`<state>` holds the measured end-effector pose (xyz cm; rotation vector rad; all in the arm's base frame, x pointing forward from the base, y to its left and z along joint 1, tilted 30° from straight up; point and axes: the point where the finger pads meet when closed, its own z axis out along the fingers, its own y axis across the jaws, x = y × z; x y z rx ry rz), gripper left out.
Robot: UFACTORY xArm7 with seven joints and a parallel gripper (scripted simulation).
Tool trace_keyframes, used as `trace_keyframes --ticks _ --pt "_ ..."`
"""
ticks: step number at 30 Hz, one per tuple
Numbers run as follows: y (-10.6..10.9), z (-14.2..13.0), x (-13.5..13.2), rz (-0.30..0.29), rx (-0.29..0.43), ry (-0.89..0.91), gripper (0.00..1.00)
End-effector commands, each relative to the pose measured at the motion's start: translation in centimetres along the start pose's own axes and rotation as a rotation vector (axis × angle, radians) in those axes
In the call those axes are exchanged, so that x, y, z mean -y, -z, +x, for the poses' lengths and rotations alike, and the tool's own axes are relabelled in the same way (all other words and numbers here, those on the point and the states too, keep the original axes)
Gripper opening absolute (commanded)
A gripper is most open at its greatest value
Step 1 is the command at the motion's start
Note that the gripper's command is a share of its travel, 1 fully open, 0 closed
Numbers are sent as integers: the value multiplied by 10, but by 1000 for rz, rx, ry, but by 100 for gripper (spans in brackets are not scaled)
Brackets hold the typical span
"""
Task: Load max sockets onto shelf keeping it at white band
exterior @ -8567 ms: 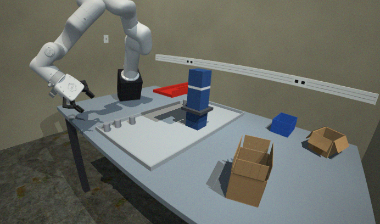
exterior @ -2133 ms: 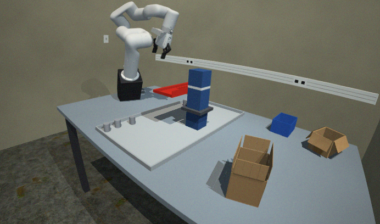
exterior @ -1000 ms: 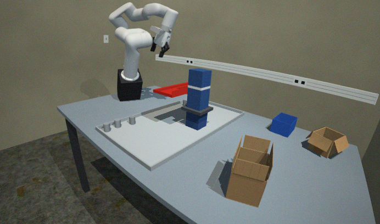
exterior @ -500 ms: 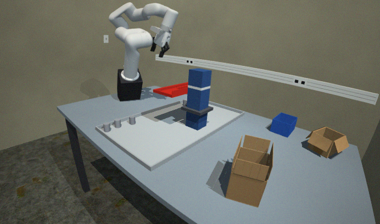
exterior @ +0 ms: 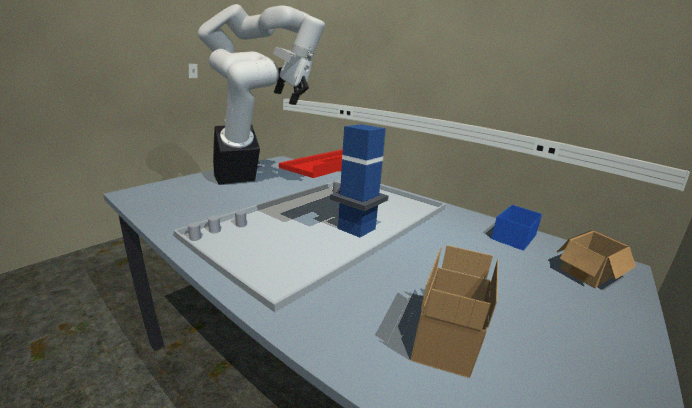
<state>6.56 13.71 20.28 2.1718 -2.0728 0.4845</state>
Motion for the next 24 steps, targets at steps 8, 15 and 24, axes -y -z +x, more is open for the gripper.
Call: trace_keyframes --ticks 8,15,24 --pt "25 40 -41 212 -170 -64 100" --pt "29 42 -41 224 -154 -66 100" --pt "29 42 -41 224 -154 -66 100"
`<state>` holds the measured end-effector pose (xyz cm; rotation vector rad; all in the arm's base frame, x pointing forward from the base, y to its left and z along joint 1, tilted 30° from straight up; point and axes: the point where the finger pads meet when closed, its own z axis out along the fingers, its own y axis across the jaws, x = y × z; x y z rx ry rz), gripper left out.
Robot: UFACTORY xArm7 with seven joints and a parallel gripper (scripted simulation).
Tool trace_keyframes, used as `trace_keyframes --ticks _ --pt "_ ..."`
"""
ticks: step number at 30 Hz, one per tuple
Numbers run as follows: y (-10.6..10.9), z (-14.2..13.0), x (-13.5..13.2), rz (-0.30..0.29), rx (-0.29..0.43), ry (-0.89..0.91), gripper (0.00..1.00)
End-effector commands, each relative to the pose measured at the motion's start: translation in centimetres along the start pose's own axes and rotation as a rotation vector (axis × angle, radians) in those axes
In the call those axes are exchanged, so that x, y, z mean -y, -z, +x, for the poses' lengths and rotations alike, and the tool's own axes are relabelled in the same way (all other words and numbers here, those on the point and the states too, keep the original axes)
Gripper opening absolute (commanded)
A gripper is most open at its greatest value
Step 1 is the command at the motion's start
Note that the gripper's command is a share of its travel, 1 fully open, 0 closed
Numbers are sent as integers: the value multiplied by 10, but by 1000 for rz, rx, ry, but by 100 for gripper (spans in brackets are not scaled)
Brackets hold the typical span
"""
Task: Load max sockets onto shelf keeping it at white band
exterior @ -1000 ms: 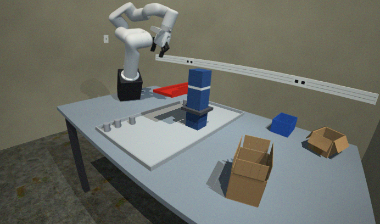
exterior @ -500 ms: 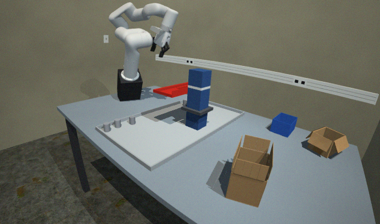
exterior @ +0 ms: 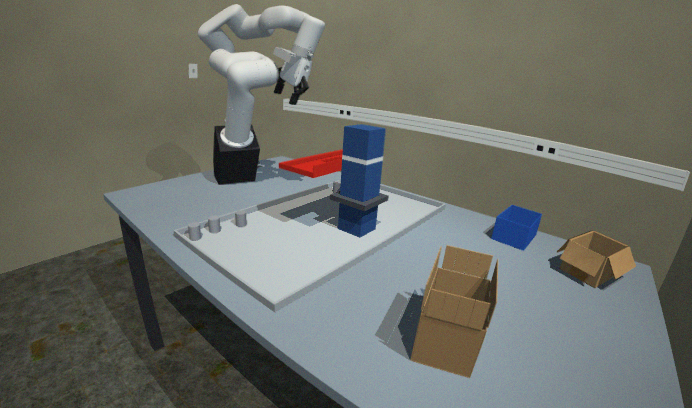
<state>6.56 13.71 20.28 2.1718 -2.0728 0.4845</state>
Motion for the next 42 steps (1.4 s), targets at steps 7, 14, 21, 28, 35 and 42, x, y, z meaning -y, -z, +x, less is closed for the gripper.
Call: trace_keyframes --ticks 7,14,21,28,35,42 --pt "33 44 -40 234 -137 -68 100" --pt "33 44 -40 234 -137 -68 100" --pt "36 43 -37 242 -121 -70 100" --pt "36 43 -37 242 -121 -70 100" --pt "39 42 -35 250 -104 -72 100" --pt "39 42 -35 250 -104 -72 100"
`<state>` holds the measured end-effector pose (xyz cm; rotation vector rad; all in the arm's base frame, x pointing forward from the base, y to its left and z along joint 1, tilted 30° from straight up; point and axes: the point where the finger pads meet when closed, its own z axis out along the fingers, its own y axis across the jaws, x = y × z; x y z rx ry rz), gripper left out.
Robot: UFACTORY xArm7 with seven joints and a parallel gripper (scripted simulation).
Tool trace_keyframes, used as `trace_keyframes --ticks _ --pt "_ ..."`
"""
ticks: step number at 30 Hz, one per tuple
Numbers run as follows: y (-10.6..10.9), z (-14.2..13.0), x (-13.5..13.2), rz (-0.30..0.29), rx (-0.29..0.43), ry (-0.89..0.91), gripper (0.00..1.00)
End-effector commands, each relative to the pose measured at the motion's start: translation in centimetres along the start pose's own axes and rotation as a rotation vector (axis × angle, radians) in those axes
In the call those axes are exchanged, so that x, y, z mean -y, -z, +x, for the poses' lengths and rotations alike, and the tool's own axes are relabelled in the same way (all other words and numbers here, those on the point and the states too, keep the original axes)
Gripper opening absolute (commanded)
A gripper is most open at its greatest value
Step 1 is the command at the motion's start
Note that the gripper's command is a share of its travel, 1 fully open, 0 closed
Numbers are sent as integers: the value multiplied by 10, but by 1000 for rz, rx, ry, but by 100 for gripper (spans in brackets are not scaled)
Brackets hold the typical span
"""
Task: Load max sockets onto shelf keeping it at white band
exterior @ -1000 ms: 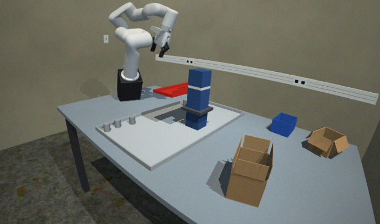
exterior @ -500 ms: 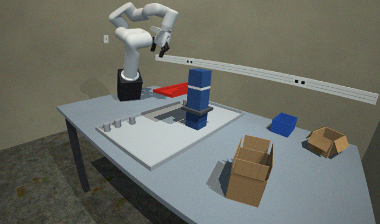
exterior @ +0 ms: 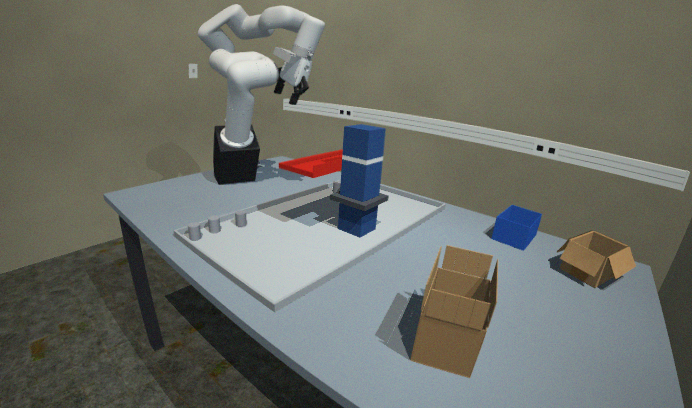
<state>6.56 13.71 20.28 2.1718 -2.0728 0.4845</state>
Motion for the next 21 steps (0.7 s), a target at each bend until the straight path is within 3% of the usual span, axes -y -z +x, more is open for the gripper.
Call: trace_keyframes --ticks 1,21 --pt "39 42 -35 250 -104 -72 100" --pt "46 38 -30 260 -72 -74 100"
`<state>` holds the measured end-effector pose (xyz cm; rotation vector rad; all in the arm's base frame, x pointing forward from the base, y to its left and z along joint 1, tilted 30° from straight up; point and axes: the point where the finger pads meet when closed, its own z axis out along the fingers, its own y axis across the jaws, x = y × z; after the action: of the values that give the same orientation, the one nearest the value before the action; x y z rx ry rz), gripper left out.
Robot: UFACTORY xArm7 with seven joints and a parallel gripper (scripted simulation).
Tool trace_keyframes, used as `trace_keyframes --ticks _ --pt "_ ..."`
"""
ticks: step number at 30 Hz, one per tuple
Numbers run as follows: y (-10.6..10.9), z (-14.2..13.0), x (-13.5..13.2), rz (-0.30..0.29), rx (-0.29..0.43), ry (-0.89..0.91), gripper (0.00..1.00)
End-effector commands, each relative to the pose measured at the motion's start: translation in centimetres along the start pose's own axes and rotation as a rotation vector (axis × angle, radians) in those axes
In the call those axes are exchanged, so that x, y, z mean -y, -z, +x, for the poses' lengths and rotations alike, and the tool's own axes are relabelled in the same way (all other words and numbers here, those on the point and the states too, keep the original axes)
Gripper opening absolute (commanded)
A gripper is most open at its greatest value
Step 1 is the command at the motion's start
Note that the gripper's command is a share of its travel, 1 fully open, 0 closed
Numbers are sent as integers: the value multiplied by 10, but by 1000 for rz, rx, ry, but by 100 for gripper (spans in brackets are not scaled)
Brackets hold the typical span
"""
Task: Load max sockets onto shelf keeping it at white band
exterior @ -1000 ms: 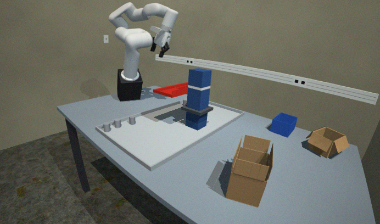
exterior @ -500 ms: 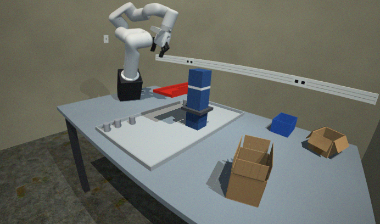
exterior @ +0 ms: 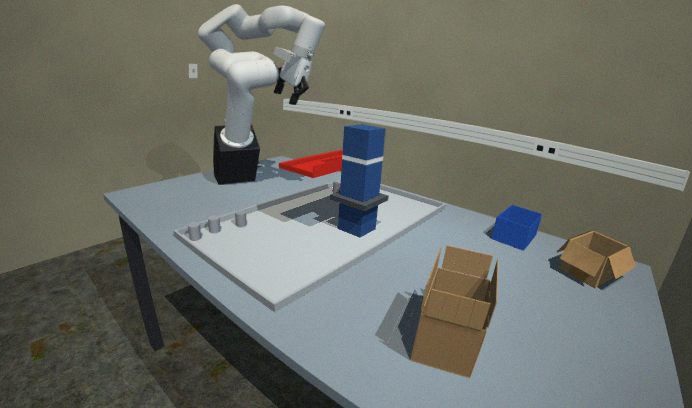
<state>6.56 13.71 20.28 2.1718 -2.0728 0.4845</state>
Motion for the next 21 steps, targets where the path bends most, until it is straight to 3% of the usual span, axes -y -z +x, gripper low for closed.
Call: trace_keyframes --ticks 1,21 --pt "46 38 -30 260 -72 -74 100" --pt "48 36 -29 264 -57 -75 100"
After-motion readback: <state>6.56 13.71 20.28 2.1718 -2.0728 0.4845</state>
